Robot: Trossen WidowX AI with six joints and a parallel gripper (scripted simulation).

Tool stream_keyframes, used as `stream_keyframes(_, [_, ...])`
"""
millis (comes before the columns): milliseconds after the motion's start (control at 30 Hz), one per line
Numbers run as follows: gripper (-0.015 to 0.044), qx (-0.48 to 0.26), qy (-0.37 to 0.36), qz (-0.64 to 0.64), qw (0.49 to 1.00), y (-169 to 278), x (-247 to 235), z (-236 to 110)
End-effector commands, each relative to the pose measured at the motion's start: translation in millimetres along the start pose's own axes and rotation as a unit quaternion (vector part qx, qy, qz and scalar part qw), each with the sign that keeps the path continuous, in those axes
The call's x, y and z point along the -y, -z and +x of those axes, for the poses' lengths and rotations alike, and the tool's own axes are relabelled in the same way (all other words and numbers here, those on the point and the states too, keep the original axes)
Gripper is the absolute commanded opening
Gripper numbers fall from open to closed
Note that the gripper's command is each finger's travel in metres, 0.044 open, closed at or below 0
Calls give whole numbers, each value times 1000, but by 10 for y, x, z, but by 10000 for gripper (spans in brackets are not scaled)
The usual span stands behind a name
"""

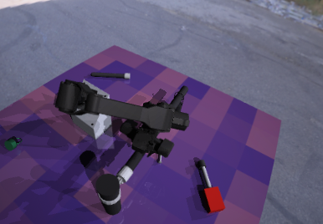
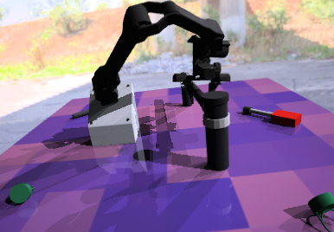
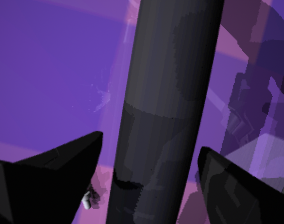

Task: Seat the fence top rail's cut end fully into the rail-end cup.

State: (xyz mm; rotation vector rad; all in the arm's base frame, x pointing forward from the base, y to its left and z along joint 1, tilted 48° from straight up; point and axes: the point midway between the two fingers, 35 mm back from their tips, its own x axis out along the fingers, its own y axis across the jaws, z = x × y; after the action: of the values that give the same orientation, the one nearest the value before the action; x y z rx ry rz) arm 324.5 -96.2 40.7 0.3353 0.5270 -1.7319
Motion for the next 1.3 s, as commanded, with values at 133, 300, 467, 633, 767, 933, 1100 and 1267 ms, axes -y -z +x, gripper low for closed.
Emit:
stream_keyframes(133, [440,-4,-1,-1,1000,207,14,-287])
stream_keyframes(300, [440,-3,1,-1,1000,307,41,-437])
stream_keyframes(467, [440,-2,-10,-25,1000,283,36,-556])
stream_keyframes(633, [440,-1,-20,-56,998,297,63,-801])
stream_keyframes(767, [440,-1,-20,-56,998,297,63,-801])
stream_keyframes(933, [440,-1,-20,-56,998,297,63,-801])
stream_keyframes(1100, [440,-1,-20,-56,998,297,63,-801])
stream_keyframes(1267, [440,-1,-20,-56,998,297,63,-801])
